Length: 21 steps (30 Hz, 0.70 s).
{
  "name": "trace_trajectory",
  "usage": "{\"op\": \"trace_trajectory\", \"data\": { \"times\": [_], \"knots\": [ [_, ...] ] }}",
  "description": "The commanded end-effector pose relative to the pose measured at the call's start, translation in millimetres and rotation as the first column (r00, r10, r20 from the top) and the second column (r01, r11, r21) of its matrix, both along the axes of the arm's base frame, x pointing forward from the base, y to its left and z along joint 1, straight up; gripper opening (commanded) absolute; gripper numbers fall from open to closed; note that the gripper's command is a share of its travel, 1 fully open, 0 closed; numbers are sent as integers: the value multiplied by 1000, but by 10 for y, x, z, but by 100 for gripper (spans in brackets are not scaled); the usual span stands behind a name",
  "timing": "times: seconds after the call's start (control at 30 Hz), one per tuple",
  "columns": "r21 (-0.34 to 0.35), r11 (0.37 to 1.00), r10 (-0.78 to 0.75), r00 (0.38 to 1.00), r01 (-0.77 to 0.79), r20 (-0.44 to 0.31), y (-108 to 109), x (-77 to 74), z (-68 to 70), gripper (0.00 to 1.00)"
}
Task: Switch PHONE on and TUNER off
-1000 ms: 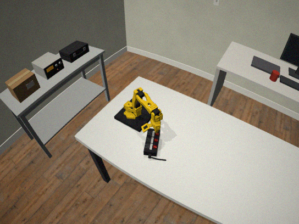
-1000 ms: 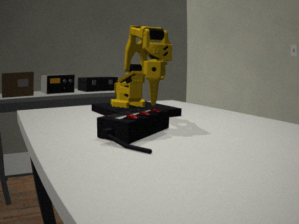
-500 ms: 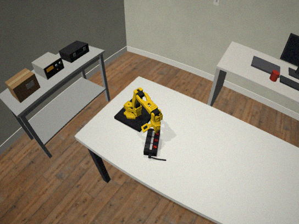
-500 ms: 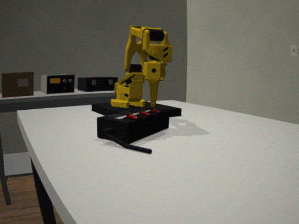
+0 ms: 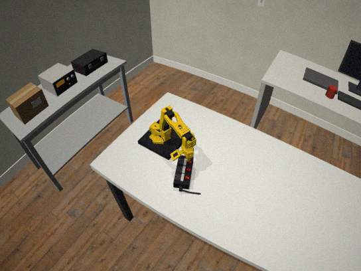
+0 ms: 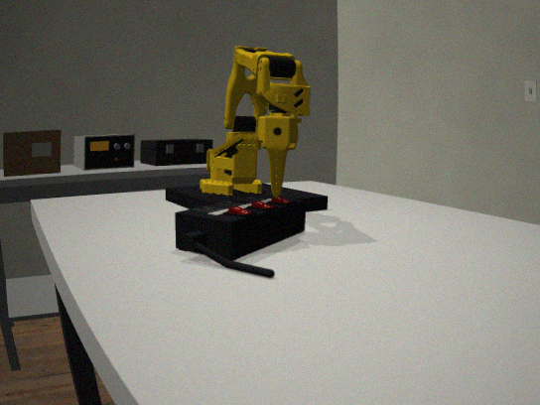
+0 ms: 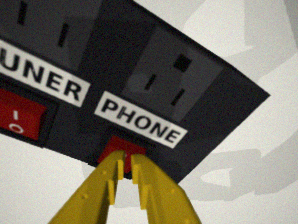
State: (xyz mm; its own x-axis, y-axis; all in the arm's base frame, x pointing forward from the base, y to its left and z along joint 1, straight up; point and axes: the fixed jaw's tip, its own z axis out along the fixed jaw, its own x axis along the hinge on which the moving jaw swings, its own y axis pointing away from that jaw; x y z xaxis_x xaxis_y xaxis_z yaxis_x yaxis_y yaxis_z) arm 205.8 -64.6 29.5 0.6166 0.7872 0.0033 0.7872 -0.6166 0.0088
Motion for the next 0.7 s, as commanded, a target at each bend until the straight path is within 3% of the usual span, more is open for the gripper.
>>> {"op": "trace_trajectory", "data": {
  "times": [0.0,0.67],
  "knots": [
    [3,1000,15,1000,-15,-8,29,-19,-59,0],
    [3,1000,12,1000,-12,-8,31,-49,-111,0]
  ]
}}
